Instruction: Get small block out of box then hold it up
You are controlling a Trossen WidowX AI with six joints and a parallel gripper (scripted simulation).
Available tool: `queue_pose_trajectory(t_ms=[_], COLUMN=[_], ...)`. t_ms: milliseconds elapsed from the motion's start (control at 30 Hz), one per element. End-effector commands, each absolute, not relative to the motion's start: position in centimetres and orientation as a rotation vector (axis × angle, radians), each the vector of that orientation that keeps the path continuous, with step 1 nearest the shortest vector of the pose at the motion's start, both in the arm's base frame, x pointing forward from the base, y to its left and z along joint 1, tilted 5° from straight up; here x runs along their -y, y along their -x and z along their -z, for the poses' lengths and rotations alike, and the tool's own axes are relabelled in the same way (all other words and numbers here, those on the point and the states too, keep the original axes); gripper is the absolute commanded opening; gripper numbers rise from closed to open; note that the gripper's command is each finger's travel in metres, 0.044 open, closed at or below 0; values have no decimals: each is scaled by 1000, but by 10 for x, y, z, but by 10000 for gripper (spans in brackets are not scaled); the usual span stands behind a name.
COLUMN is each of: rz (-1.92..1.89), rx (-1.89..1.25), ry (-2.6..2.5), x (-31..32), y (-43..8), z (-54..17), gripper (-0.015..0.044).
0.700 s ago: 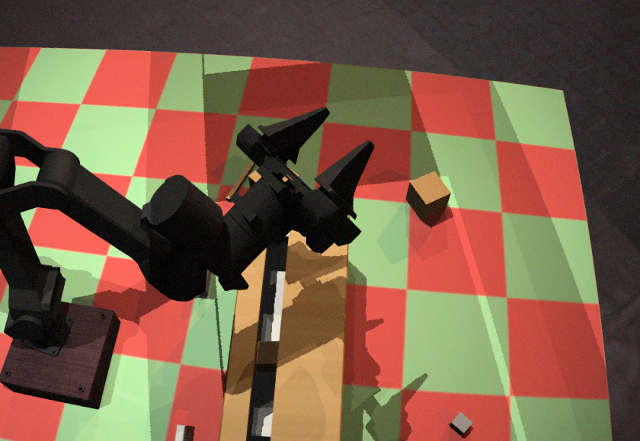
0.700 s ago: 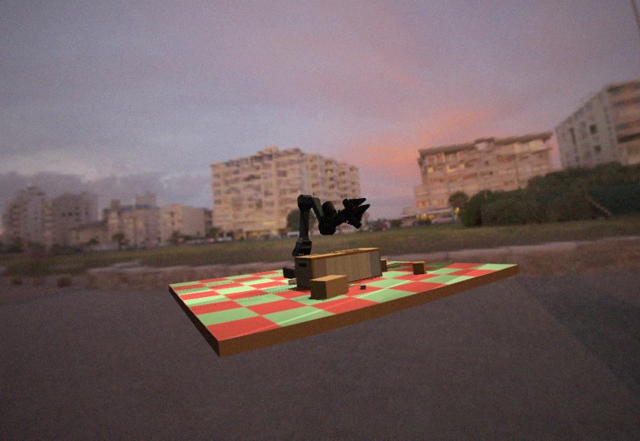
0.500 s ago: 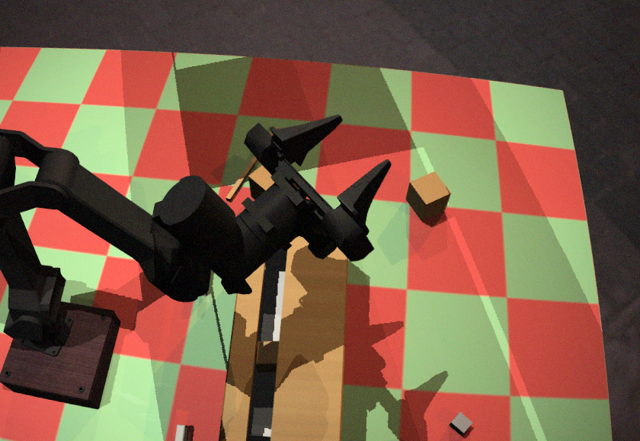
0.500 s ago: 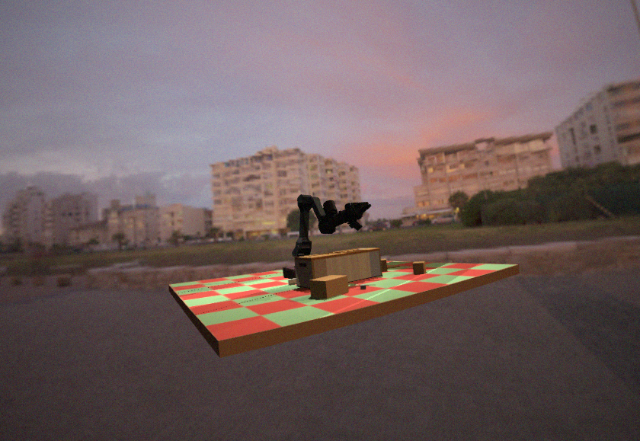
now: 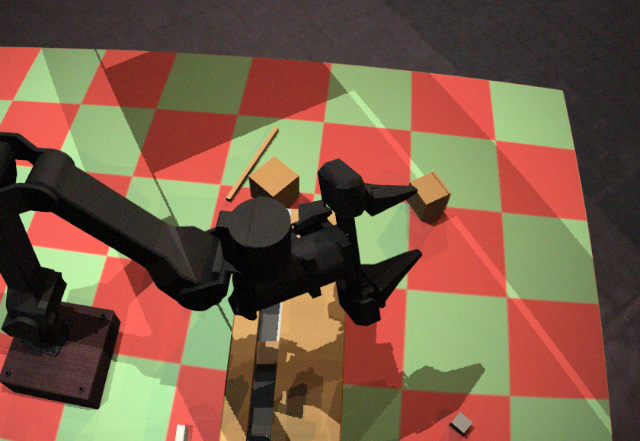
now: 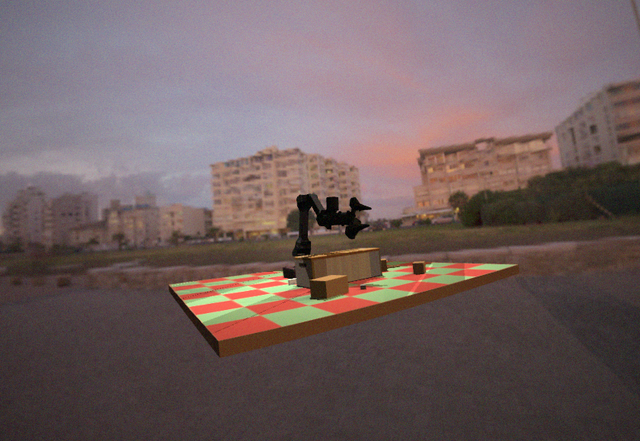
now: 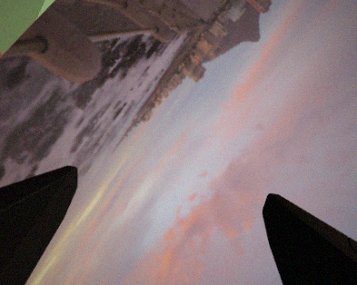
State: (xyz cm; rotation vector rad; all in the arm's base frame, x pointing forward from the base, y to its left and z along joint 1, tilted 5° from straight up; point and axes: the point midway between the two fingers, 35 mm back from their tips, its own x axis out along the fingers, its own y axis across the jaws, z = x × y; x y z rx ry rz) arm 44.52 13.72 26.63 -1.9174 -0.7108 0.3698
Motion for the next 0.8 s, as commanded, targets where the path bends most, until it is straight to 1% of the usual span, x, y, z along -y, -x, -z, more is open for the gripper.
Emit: queue_pose_trajectory(t_ms=[0, 267, 367, 600, 767], rz=[-642, -645, -596, -313, -103], rx=[104, -274, -474, -951, -1151], ry=[1203, 727, 467, -187, -498], x=[-94, -66, -51, -13, -3], y=[-466, -460, -451, -410, -384], z=[-228, -206, -195, -173, -167], gripper=[400, 400, 400, 400, 400])
